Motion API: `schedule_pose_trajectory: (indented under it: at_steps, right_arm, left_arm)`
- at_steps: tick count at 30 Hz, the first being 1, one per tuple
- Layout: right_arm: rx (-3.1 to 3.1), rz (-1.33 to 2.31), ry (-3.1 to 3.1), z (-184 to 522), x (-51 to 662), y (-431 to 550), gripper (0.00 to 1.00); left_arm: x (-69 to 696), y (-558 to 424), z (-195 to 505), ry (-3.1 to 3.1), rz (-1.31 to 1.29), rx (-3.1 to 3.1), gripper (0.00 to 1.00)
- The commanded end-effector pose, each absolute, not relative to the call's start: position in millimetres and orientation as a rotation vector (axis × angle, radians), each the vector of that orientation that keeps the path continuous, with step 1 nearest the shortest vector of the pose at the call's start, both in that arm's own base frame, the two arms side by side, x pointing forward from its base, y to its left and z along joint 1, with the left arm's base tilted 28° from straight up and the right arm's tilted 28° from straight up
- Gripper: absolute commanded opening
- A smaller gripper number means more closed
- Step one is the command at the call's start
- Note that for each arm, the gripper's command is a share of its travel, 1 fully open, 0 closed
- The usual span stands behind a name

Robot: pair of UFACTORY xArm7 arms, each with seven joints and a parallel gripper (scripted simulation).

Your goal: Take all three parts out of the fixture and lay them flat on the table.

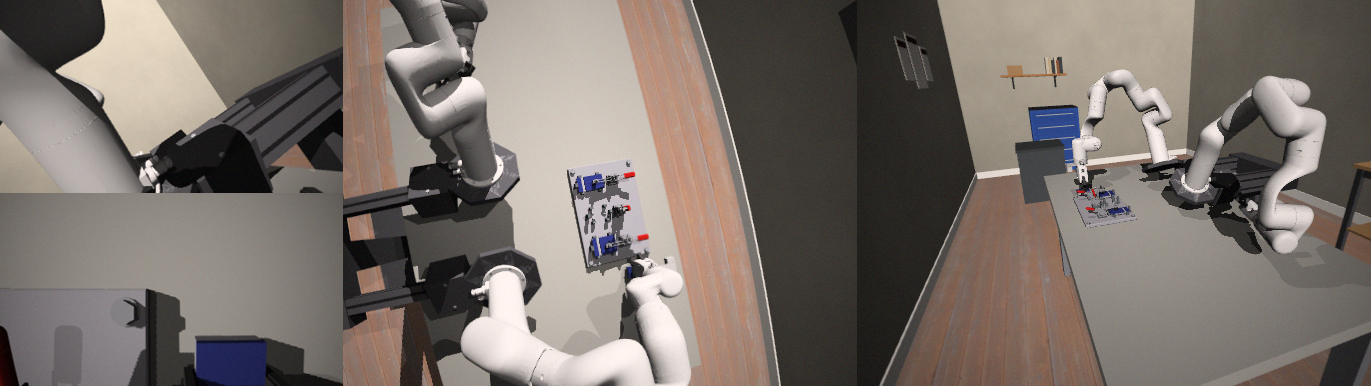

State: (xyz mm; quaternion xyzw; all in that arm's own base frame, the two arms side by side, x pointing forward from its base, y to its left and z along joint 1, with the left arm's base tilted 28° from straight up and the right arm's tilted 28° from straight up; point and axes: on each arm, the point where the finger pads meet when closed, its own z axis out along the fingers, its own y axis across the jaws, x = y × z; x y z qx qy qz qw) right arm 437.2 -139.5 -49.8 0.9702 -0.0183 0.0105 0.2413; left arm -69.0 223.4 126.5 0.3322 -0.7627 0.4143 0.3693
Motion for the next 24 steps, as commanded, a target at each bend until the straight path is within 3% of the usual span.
schedule_pose_trajectory:
  at_steps: [1, 24]
  right_arm:
    - [2.654, 0.033, -0.048, -49.8, 438.9, -139.2, 0.0]
    - [2.654, 0.033, -0.048, -54.2, 439.3, -142.2, 0.0]
  left_arm:
    - [-69.0, 223.8, 127.1, -1.958, 1.061, 0.854, 1.0]
    - [-69.0, 223.8, 127.1, -1.958, 1.061, 0.854, 1.0]
